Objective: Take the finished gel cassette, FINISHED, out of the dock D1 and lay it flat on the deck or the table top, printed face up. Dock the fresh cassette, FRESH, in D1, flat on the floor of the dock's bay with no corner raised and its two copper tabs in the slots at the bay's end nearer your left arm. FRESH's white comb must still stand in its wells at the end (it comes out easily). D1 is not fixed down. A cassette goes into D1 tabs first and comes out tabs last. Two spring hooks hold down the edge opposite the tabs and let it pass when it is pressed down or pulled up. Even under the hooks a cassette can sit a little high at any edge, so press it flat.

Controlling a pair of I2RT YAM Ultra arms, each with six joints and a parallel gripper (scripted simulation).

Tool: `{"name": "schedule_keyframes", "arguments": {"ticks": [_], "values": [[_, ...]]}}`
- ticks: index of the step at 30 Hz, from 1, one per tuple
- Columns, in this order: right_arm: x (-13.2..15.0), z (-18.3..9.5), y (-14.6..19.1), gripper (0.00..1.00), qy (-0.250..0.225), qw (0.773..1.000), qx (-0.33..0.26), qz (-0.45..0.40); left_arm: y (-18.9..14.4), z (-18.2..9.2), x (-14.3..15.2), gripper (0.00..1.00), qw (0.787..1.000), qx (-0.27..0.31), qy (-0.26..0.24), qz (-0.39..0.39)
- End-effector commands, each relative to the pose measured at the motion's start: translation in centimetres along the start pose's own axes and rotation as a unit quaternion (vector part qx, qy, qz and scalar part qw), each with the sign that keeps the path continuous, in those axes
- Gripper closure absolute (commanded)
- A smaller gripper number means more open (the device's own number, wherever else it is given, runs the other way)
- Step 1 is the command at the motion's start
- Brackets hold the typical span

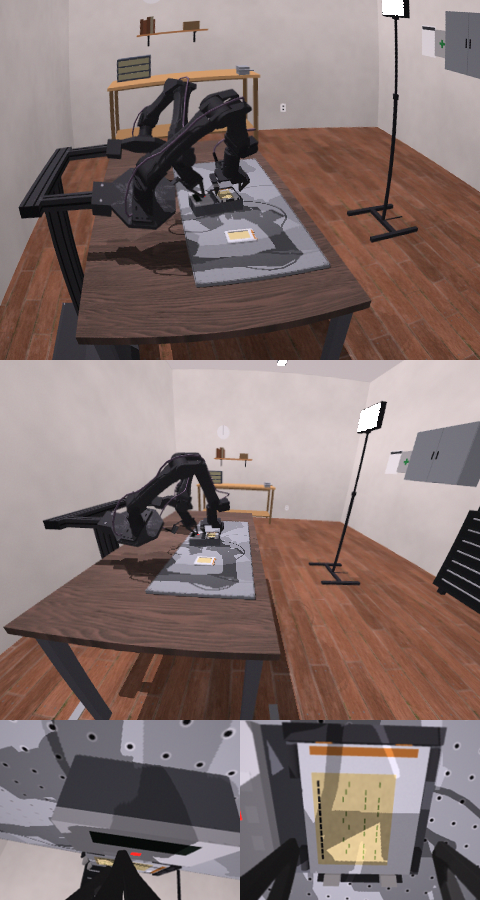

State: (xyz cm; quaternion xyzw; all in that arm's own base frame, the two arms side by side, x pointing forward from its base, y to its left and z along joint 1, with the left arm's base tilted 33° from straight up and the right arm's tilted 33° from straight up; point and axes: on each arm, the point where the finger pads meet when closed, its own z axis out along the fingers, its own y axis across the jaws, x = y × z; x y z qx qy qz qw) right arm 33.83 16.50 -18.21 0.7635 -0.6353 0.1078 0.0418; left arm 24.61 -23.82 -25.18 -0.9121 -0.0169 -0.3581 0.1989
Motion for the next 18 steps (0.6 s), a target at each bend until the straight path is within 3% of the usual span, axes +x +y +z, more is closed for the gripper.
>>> {"name": "schedule_keyframes", "arguments": {"ticks": [1, 18], "values": [[-0.82, 0.13, 0.70, 0.02, -0.007, 1.000, -0.007, -0.014, -3.46, 2.43, -4.72, 1.00, 0.994, 0.047, -0.081, 0.053], [-0.73, 0.51, 0.78, 0.02, -0.006, 1.000, -0.010, -0.013, -3.46, 2.43, -4.72, 1.00, 0.994, 0.047, -0.081, 0.053]]}}
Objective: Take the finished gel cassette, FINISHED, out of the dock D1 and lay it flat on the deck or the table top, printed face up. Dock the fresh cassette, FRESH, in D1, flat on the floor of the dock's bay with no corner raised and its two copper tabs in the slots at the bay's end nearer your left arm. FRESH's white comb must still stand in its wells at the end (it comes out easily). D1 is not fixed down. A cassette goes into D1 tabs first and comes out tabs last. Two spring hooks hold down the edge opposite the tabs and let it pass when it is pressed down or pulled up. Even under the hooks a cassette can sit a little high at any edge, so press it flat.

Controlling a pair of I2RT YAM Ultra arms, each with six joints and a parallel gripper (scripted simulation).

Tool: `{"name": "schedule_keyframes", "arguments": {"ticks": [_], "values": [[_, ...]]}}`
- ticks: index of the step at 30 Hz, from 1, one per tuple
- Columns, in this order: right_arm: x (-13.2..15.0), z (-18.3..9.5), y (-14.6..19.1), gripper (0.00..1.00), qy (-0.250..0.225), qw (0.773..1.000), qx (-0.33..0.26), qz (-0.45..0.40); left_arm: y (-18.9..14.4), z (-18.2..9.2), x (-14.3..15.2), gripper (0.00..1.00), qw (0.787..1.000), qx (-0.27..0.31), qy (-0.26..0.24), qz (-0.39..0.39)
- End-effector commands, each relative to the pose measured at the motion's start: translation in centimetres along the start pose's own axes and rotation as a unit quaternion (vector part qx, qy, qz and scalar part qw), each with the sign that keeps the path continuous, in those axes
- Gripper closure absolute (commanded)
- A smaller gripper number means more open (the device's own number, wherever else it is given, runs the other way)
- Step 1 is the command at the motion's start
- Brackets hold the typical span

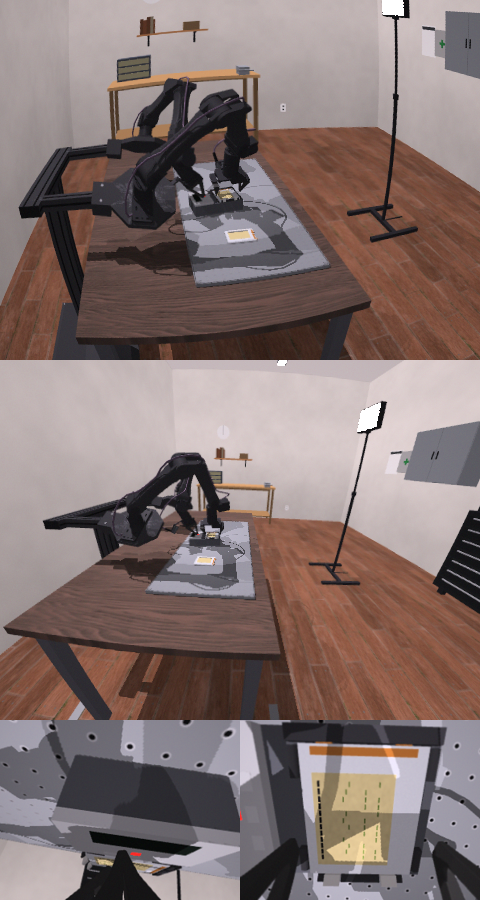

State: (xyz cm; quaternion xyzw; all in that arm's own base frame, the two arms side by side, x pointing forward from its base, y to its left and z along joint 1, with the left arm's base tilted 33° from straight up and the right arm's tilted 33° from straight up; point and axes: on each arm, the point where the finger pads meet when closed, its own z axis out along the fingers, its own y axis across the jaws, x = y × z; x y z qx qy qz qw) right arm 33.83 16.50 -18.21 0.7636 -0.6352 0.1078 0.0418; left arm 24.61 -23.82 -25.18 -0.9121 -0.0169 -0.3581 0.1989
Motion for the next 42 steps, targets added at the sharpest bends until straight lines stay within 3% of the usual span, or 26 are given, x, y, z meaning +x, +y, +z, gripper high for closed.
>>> {"name": "schedule_keyframes", "arguments": {"ticks": [1, 42], "values": [[-0.73, 0.51, 0.78, 0.02, -0.006, 1.000, -0.010, -0.013, -3.46, 2.43, -4.72, 1.00, 0.994, 0.047, -0.081, 0.053], [-0.42, 1.50, 0.32, 0.02, -0.009, 1.000, -0.002, -0.008, -3.46, 2.43, -4.72, 1.00, 0.994, 0.047, -0.081, 0.053]]}}
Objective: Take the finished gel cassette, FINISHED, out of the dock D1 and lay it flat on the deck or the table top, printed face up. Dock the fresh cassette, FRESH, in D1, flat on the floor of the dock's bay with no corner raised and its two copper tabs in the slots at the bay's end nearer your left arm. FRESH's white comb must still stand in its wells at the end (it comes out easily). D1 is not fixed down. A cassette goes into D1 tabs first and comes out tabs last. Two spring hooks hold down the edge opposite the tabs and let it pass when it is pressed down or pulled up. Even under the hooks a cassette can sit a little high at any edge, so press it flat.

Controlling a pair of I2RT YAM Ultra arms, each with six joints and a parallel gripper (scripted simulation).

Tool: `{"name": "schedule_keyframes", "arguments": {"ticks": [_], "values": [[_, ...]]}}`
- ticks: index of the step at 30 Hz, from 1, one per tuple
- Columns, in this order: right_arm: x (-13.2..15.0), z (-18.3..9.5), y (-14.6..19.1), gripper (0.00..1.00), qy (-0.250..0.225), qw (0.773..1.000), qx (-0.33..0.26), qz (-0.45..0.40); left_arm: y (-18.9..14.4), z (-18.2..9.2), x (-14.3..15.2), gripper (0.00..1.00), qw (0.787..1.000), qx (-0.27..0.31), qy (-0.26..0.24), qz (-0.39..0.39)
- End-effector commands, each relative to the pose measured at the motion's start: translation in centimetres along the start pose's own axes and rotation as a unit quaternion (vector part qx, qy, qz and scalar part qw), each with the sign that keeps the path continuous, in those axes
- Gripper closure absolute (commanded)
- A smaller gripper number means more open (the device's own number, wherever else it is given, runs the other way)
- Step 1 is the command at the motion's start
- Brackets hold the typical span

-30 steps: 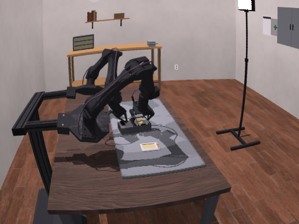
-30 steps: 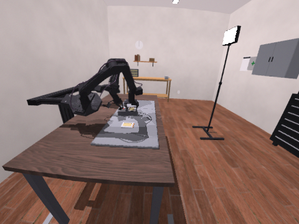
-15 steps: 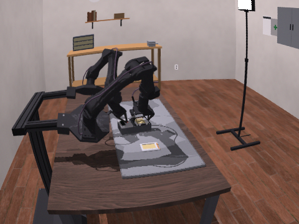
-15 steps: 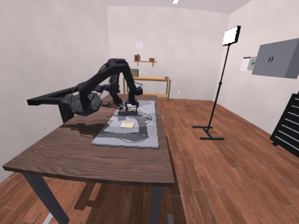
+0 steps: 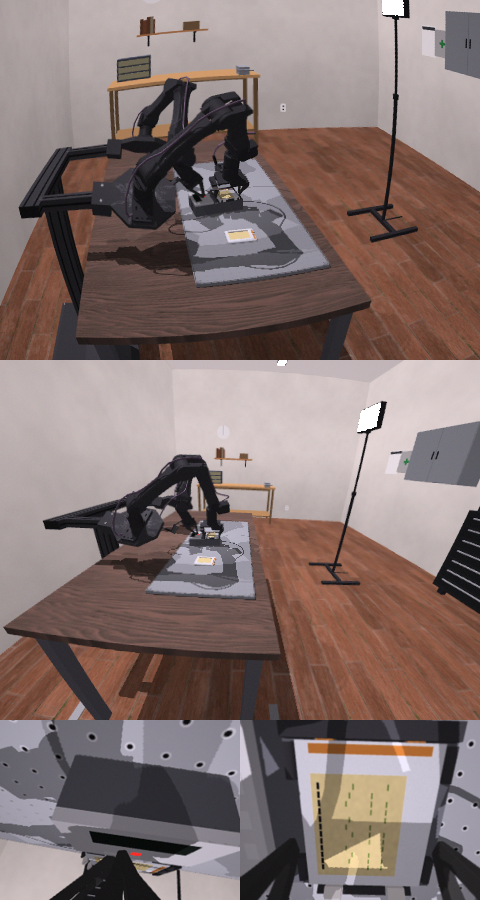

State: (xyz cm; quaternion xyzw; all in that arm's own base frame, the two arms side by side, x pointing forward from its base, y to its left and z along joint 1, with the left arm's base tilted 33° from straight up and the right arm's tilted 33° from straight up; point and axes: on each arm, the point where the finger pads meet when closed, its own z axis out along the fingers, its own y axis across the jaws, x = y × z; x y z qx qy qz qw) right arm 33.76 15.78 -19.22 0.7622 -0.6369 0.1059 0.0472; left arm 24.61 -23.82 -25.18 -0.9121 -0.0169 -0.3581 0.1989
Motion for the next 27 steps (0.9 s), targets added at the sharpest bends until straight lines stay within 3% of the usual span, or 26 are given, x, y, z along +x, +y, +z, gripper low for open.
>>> {"name": "schedule_keyframes", "arguments": {"ticks": [1, 17, 18, 27], "values": [[-0.92, 0.50, 0.04, 0.02, -0.011, 1.000, 0.004, -0.010, -3.46, 2.43, -4.72, 1.00, 0.994, 0.047, -0.081, 0.053], [-0.97, 0.68, 0.05, 0.02, -0.011, 1.000, 0.004, -0.010, -3.46, 2.43, -4.72, 1.00, 0.994, 0.047, -0.081, 0.053], [-0.88, 0.60, 0.00, 1.00, -0.004, 1.000, 0.008, -0.001, -3.46, 2.43, -4.72, 1.00, 0.994, 0.047, -0.081, 0.053], [-0.40, 0.11, -0.34, 1.00, -0.004, 1.000, 0.008, -0.001, -3.46, 2.43, -4.72, 1.00, 0.994, 0.047, -0.081, 0.053]]}}
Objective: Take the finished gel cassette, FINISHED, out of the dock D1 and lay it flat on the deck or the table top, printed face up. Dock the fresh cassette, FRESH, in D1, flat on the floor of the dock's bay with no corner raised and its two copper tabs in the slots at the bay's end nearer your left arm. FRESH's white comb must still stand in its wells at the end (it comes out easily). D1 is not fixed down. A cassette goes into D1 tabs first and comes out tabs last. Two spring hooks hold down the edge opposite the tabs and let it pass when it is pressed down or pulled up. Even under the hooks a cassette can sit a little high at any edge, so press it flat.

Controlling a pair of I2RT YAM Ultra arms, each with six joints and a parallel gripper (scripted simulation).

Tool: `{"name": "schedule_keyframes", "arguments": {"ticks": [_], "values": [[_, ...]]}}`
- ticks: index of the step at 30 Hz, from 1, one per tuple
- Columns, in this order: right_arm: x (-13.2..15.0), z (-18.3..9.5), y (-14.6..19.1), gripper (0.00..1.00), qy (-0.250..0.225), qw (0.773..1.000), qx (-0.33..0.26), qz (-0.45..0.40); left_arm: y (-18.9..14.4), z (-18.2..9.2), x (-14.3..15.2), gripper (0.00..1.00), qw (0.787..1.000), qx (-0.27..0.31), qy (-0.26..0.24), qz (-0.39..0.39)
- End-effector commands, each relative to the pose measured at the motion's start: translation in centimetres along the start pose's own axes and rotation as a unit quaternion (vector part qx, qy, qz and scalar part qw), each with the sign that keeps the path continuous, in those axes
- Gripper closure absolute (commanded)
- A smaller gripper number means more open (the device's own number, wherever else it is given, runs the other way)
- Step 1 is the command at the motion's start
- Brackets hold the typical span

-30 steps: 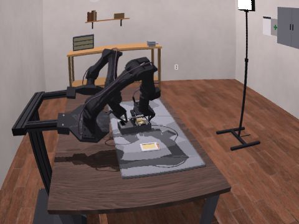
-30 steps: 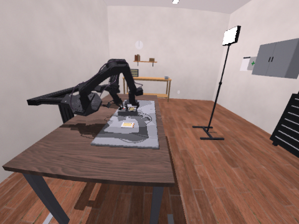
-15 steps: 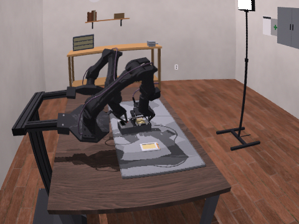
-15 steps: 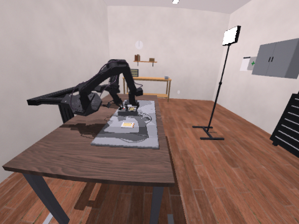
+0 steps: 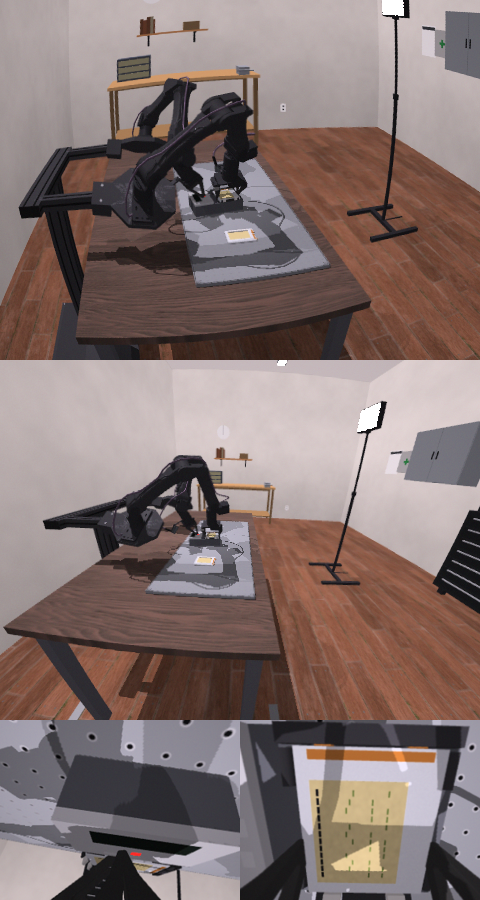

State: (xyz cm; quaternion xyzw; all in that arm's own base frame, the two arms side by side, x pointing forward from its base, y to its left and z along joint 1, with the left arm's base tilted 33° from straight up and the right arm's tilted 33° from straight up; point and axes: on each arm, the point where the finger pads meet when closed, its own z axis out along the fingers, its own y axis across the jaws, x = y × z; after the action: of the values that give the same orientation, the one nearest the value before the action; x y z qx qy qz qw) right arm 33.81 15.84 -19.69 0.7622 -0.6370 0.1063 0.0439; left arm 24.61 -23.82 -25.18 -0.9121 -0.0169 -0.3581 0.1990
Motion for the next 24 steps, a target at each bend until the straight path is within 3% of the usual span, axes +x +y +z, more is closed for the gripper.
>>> {"name": "schedule_keyframes", "arguments": {"ticks": [1, 24], "values": [[-0.24, -0.34, -0.31, 1.00, -0.003, 1.000, 0.005, -0.002, -3.46, 2.43, -4.72, 1.00, 0.994, 0.047, -0.081, 0.053], [-0.41, -0.36, -0.31, 1.00, 0.006, 1.000, 0.005, -0.002, -3.46, 2.43, -4.72, 1.00, 0.994, 0.047, -0.081, 0.053]]}}
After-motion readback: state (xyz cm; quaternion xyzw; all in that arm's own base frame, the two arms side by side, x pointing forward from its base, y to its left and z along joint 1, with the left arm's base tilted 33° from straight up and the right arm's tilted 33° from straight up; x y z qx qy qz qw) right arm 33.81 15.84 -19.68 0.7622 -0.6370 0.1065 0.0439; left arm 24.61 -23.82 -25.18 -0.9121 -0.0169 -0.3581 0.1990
